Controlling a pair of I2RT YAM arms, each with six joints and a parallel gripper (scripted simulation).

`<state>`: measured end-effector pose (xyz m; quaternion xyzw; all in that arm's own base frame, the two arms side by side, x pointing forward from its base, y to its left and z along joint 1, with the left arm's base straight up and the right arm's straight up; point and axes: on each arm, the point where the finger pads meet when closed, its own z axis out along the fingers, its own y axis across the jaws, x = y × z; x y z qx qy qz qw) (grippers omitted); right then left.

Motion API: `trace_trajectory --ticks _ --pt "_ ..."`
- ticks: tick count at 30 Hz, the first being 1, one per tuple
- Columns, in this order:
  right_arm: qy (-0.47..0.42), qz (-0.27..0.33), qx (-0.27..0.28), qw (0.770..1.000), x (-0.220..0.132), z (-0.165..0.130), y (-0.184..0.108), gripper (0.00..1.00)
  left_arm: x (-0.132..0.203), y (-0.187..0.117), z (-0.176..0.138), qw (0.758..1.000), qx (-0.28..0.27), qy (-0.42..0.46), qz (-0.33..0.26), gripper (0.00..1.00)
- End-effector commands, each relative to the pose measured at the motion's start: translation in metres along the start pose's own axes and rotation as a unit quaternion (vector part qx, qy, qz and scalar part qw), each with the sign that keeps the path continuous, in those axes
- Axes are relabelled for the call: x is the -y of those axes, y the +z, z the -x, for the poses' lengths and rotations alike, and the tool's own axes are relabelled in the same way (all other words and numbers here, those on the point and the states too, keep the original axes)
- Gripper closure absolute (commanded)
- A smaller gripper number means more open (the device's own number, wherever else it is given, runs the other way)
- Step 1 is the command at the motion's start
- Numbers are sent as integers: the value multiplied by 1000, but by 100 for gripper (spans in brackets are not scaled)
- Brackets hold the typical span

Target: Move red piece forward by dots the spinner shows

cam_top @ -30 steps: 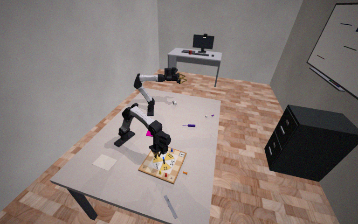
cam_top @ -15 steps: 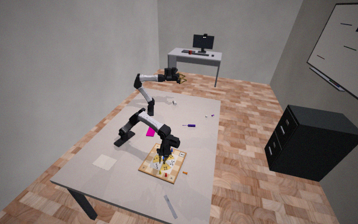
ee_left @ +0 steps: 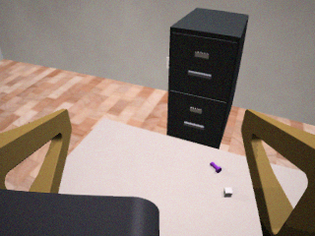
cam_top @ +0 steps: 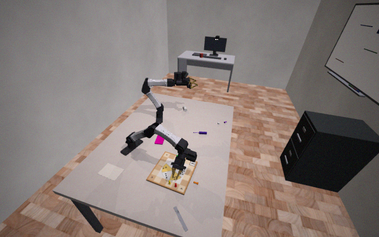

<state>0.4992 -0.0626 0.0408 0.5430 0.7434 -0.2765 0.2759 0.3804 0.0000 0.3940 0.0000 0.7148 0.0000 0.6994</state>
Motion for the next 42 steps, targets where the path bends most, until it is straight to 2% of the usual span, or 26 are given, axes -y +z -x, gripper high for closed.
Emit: trace_trajectory --ticks 1,2,4,5,9,15,16,18,19,27,34,35,37,38,42 --pt "32 -11 12 999 -5 11 -3 73 0 -1 4 1000 6 0 0 0" --pt "27 10 -1 1000 -17 7 -14 73 0 -1 4 1000 6 0 0 0" --pt "27 11 -2 1000 -18 6 -15 73 0 -1 4 1000 6 0 0 0" --pt "57 20 -2 998 -21 27 -16 73 0 -1 4 1000 6 0 0 0" --pt "53 24 -1 998 -23 24 -20 73 0 -1 4 1000 5 0 0 0" --pt "32 -4 -8 999 -9 12 -3 73 0 -1 4 1000 6 0 0 0" --pt "43 13 -6 999 -11 25 -15 73 0 -1 4 1000 6 0 0 0" --pt "34 12 -6 999 -13 18 -15 73 0 -1 4 1000 6 0 0 0" --pt "54 32 -3 998 -19 28 -22 73 0 -1 4 1000 6 0 0 0" --pt "42 20 -5 999 -19 16 -8 73 0 -1 4 1000 6 0 0 0" --pt "42 19 -6 999 -19 16 -8 73 0 -1 4 1000 6 0 0 0" --pt "68 40 2 997 -20 38 -19 73 0 -1 4 1000 6 0 0 0" --pt "34 30 -5 999 -25 7 -13 73 0 -1 4 1000 6 0 0 0" --pt "50 23 -4 998 -16 26 -12 73 0 -1 4 1000 6 0 0 0" --pt "53 29 -3 998 -20 25 -12 73 0 -1 4 1000 6 0 0 0"
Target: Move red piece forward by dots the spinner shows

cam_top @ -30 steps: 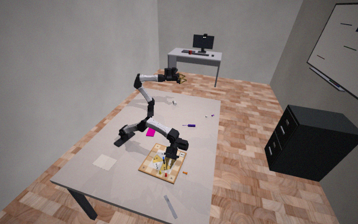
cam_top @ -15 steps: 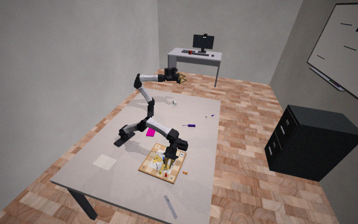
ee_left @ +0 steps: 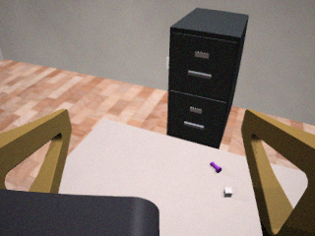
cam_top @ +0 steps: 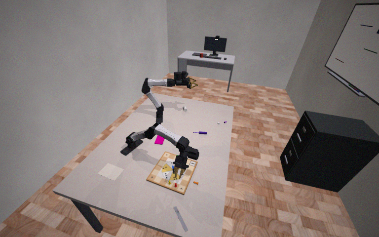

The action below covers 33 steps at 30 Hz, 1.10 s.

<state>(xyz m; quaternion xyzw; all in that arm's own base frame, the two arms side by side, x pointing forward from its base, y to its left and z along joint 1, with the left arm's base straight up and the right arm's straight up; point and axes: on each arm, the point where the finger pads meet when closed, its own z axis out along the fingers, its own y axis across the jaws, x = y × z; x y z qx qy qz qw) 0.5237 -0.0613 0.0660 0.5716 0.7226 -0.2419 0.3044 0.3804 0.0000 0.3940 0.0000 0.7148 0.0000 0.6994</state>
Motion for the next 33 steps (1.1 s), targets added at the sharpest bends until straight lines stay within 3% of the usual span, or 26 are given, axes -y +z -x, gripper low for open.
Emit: trace_trajectory --ticks 1,11,33 --pt "1 7 -3 1000 -2 0 -3 73 0 -1 4 1000 5 0 0 0" --pt "-4 -2 -5 1000 0 -6 31 73 0 -1 4 1000 6 0 0 0" --pt "-8 -8 -6 1000 4 -7 60 73 0 -1 4 1000 6 0 0 0"
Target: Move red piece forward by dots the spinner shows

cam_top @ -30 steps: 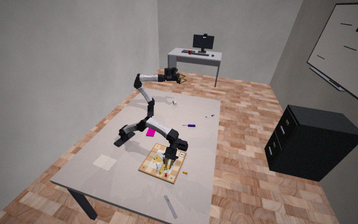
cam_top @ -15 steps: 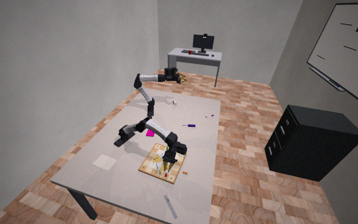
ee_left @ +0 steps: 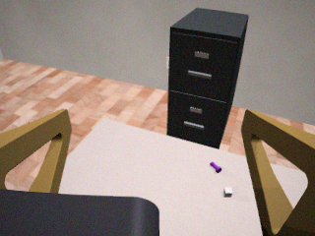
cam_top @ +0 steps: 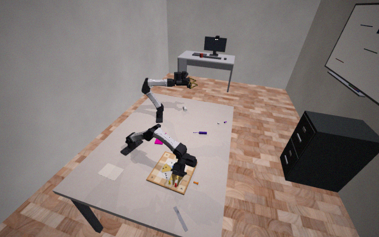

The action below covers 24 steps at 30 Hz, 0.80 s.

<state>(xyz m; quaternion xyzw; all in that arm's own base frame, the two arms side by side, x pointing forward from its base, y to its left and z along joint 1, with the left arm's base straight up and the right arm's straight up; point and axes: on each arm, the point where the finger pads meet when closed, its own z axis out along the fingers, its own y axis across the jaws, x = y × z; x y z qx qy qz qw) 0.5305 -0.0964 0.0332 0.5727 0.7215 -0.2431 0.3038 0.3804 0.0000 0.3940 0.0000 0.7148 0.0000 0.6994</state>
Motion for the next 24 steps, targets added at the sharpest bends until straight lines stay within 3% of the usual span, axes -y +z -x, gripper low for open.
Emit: trace_trajectory --ticks 1,3,5,6,20,24 --pt "-9 -6 -6 1000 3 -8 11 73 0 -1 4 1000 6 0 0 0" --pt "5 22 -1 1000 -15 -4 -5 73 0 -1 4 1000 6 0 0 0" --pt "1 16 -2 1000 -12 -7 -1 73 0 -1 4 1000 6 0 0 0" --pt "5 12 -2 1000 -9 -2 4 100 0 -1 4 1000 6 0 0 0" --pt "-1 6 -4 1000 -6 -4 4 100 0 -1 4 1000 6 0 0 0" --pt "8 16 -1 1000 -6 17 -17 100 0 -1 4 1000 6 0 0 0"
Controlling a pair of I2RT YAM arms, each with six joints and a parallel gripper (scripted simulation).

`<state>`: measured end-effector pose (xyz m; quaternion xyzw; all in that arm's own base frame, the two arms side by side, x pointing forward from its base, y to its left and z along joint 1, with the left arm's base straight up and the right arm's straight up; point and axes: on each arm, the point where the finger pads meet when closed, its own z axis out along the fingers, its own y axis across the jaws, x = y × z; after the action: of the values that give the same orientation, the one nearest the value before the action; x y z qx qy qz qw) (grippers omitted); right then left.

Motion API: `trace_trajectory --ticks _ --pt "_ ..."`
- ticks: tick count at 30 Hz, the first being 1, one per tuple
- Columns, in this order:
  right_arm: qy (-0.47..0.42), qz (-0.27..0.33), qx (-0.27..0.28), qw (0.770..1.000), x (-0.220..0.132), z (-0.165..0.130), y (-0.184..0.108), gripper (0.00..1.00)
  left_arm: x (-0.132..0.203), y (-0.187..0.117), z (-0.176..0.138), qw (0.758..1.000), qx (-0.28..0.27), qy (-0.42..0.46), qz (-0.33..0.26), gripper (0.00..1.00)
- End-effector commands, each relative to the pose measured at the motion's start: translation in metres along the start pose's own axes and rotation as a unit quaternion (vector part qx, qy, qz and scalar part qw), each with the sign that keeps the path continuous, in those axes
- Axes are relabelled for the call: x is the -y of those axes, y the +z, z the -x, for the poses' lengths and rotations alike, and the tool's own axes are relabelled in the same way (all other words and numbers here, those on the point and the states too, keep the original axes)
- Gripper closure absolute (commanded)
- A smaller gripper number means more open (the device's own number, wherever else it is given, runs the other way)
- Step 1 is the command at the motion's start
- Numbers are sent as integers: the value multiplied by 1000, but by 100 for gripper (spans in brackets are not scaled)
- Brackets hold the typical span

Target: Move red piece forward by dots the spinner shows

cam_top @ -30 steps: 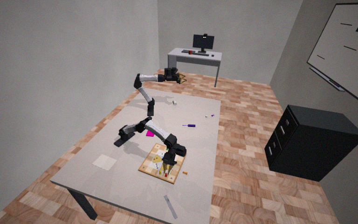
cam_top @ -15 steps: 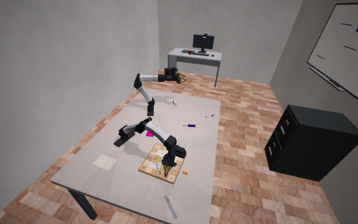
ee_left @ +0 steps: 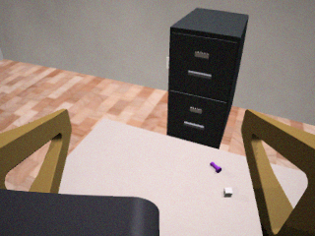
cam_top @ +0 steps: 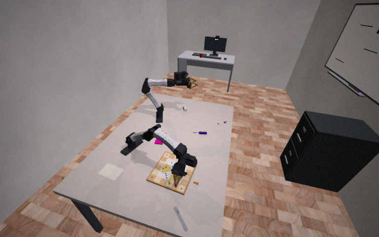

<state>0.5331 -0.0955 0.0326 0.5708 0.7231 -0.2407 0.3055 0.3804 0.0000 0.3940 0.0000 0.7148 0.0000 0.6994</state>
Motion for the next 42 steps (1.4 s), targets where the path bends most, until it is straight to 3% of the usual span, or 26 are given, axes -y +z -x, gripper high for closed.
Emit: trace_trajectory --ticks 1,13,16,21,42 --pt "6 9 -2 1000 -3 15 -15 100 0 -1 4 1000 6 0 0 0" --pt "-6 0 -4 1000 -1 15 -18 100 0 -1 4 1000 6 0 0 0" --pt "6 13 -1 1000 -3 31 -35 100 0 -1 4 1000 6 0 0 0" --pt "3 12 -2 1000 -3 34 -40 100 0 -1 4 1000 6 0 0 0" --pt "-6 0 -4 1000 0 40 -44 100 0 -1 4 1000 6 0 0 0"
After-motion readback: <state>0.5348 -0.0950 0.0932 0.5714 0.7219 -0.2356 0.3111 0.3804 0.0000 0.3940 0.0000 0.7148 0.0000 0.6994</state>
